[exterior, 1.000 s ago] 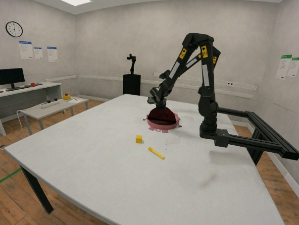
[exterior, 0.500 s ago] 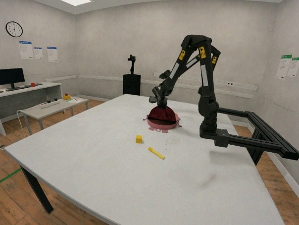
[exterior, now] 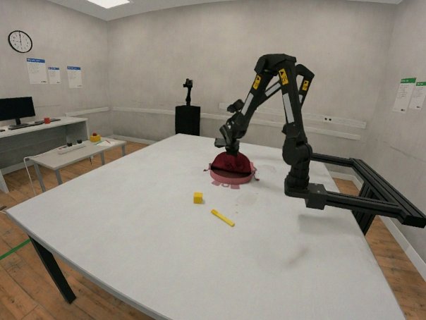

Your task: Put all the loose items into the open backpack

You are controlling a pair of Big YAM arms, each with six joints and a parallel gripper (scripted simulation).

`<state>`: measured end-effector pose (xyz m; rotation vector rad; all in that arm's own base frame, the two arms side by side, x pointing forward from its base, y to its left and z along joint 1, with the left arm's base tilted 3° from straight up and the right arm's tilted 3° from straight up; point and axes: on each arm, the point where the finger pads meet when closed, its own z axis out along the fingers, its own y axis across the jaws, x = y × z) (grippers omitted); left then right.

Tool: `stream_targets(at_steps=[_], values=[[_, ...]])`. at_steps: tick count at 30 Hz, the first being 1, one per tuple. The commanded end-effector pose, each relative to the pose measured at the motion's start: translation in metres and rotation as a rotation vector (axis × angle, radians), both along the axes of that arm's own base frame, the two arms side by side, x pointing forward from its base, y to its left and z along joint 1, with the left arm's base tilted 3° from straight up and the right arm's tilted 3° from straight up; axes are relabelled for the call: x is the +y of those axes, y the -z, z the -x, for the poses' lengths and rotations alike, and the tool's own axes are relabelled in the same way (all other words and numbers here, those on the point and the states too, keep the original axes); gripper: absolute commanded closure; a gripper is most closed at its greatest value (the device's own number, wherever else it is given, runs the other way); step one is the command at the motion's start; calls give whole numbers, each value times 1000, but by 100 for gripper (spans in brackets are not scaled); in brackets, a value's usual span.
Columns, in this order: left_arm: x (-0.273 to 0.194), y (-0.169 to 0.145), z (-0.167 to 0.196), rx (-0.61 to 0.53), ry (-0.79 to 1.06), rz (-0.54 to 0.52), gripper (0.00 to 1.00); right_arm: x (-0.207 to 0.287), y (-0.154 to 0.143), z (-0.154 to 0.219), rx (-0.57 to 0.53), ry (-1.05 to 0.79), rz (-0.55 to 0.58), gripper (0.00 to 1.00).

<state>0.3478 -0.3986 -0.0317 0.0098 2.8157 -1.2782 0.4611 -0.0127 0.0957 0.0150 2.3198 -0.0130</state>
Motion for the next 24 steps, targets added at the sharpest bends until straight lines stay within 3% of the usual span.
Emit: stream_targets(at_steps=[1, 18, 19, 24], values=[[-37, 0, -16, -33, -2, 42, 100, 1, -21, -16, -50, -3, 2, 10], [-51, 25, -16, -30, -2, 41, 100, 1, -21, -16, -50, -3, 2, 10], [-60, 41, -16, -29, -2, 41, 100, 1, -21, -16, -50, -3, 2, 10], [-60, 50, -15, -28, -2, 40, 100, 1, -21, -16, -50, -3, 2, 10]])
